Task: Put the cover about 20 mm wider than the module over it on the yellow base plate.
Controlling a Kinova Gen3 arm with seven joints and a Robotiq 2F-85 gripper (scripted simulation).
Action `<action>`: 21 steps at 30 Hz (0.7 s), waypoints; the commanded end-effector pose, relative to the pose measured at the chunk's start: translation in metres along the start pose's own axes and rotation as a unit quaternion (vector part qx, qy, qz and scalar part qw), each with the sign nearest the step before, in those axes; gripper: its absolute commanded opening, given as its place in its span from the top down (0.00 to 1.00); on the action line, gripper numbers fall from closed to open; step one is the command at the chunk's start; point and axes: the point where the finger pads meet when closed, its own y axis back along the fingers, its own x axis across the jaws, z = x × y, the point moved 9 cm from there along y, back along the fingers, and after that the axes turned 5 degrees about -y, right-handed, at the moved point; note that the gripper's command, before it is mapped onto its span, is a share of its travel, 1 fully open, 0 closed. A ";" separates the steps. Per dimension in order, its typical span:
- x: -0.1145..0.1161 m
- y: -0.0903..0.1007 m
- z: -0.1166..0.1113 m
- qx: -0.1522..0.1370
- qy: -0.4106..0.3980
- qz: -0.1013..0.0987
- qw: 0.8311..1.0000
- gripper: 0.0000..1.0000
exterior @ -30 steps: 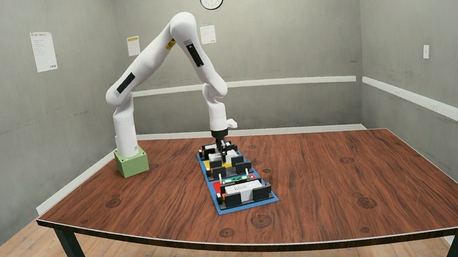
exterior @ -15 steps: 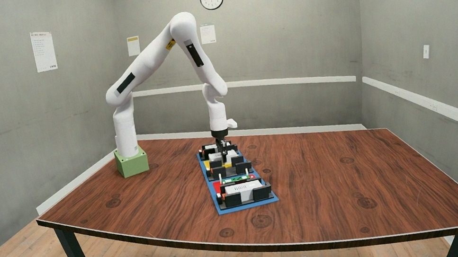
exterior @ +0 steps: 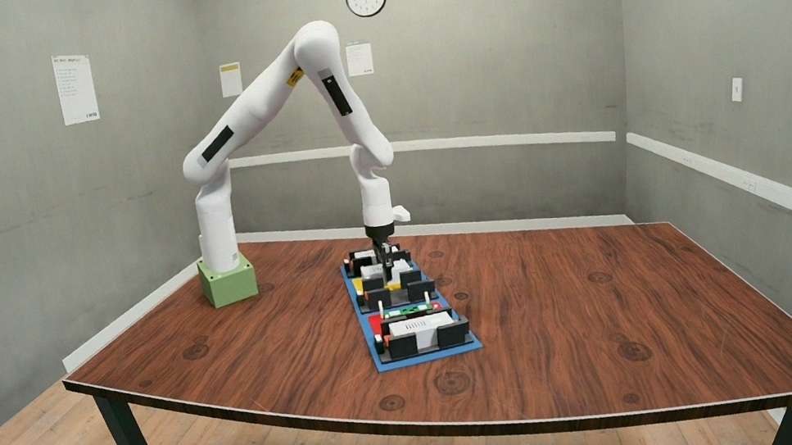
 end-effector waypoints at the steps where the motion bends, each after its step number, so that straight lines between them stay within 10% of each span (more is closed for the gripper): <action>1: 0.000 0.001 0.000 0.001 0.000 0.000 1.000 0.00; 21: 0.000 0.061 0.000 0.001 0.000 0.000 1.000 0.00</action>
